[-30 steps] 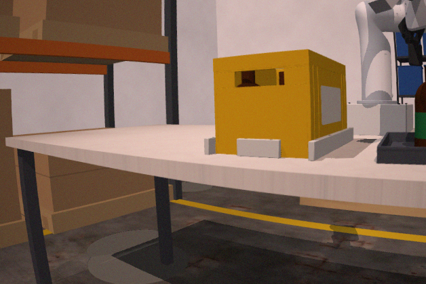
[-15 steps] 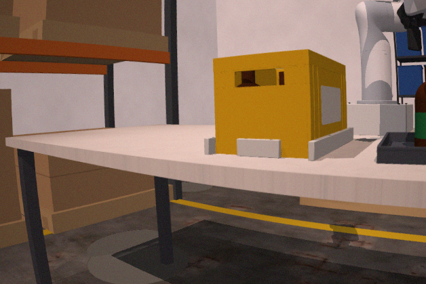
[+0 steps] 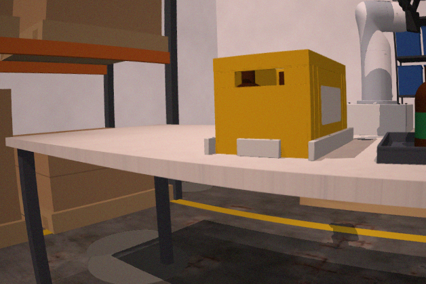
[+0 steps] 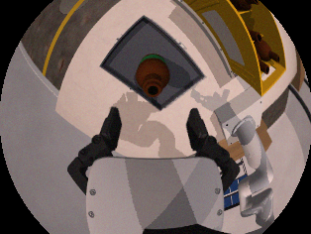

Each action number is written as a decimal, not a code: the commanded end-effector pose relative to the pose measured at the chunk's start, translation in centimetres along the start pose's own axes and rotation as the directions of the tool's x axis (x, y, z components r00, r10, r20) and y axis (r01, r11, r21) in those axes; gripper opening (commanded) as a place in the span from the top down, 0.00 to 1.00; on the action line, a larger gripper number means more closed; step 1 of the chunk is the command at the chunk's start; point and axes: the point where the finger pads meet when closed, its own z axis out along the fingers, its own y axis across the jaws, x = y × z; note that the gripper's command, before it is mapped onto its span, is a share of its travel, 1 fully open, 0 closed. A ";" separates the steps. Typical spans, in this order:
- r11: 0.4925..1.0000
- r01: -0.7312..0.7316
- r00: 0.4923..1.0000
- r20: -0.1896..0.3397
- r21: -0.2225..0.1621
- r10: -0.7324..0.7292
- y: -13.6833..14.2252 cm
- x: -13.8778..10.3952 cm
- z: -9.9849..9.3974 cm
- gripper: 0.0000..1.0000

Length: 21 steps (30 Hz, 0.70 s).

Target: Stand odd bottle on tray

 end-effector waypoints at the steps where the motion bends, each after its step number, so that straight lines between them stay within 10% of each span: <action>1: 1.000 0.000 1.000 -0.001 0.002 0.000 -0.1 0.0 -0.5 0.00; 19: 1.000 0.000 1.000 -0.001 0.002 0.000 0.0 0.1 -1.6 0.00; 20: 1.000 0.000 1.000 -0.001 0.002 0.000 0.0 0.1 -1.6 1.00; 21: 1.000 0.000 1.000 -0.001 0.002 0.000 0.0 0.1 -1.6 1.00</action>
